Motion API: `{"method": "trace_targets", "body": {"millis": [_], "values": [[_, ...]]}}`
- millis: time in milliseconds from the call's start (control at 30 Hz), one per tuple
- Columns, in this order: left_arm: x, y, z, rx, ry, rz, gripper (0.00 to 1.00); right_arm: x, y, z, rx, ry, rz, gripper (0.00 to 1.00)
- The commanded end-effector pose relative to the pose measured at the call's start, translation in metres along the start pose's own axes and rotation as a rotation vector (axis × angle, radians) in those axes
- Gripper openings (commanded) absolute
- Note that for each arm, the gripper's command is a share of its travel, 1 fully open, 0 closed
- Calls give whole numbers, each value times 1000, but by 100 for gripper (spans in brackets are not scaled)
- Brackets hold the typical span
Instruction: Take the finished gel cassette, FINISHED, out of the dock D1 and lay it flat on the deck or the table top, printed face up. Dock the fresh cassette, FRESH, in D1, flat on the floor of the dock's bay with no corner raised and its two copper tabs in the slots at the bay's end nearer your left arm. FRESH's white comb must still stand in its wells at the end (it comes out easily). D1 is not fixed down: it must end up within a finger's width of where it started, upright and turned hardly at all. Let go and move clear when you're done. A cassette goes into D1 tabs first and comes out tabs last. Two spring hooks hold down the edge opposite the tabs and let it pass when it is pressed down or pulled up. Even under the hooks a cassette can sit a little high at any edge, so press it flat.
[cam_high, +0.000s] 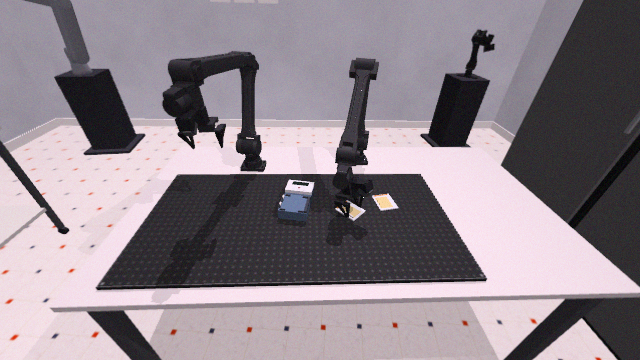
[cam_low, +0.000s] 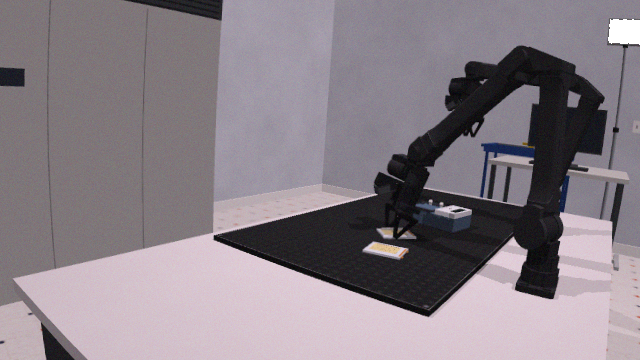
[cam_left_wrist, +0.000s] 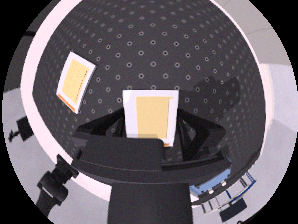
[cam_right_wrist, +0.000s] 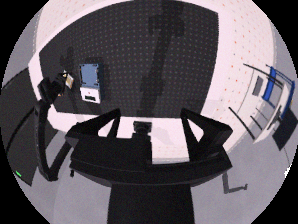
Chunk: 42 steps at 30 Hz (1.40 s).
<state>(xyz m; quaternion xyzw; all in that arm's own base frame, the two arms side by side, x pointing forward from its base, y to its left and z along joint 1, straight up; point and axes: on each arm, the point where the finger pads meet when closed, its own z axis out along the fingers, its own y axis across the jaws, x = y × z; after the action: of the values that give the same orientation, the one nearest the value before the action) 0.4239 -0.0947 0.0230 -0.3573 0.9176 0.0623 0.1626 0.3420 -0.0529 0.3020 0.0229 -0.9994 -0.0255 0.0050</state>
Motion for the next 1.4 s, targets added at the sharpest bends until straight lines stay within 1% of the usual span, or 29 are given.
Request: {"method": "trace_targets", "body": {"millis": [0,100,1367], "values": [[-3,-3,-3,8,-5,-3,0,-14,-1,-23,7,-41,-15,100],[-3,-3,-4,-2,1,1,0,-14,-1,-23,7,-41,-15,100],[-17,0,-47,-2,1,1,0,-14,-1,-23,7,-41,-15,100]]}}
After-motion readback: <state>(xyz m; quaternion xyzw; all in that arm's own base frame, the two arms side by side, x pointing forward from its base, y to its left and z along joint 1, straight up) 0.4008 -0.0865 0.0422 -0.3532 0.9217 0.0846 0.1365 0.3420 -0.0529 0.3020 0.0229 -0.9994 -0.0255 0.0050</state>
